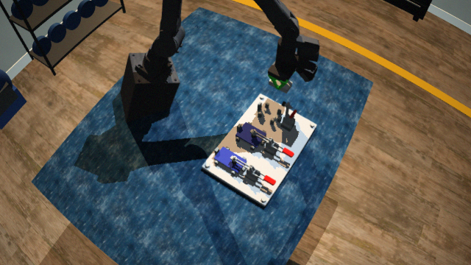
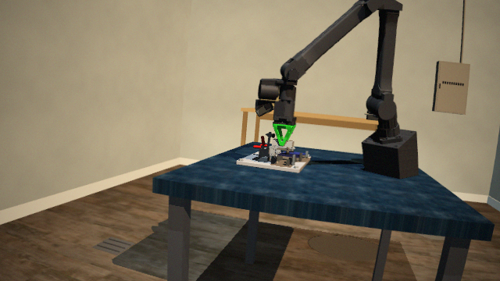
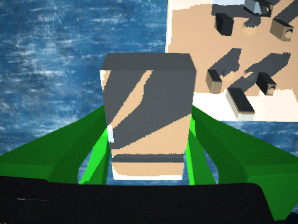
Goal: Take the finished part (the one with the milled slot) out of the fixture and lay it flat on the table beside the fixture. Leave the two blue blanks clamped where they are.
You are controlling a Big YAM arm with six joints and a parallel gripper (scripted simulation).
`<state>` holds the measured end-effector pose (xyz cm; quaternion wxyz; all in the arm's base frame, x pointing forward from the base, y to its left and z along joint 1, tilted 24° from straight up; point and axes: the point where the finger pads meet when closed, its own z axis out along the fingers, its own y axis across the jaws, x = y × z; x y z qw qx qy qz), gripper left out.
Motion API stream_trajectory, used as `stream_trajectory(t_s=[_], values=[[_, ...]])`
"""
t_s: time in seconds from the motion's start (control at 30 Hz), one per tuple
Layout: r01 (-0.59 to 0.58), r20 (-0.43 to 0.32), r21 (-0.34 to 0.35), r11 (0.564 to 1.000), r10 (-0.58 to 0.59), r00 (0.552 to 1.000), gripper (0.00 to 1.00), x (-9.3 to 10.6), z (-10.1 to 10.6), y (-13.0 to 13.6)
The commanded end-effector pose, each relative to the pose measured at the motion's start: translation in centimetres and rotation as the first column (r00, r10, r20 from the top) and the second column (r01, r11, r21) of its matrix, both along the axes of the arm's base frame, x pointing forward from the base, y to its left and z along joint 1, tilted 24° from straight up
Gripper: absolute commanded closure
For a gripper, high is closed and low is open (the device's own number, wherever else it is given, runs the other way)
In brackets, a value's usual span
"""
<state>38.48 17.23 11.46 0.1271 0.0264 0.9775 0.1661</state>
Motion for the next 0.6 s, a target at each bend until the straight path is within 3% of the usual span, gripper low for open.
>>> stream_trajectory(t_s=[0.0, 0.57], values=[[0.015, 0.031, 0.019, 1.000, -0.016, 0.999, 1.00, 2.0, 2.5, 1.7], [0.015, 0.031, 0.022, 1.000, -0.016, 0.999, 1.00, 2.0, 3.3, 3.9]])
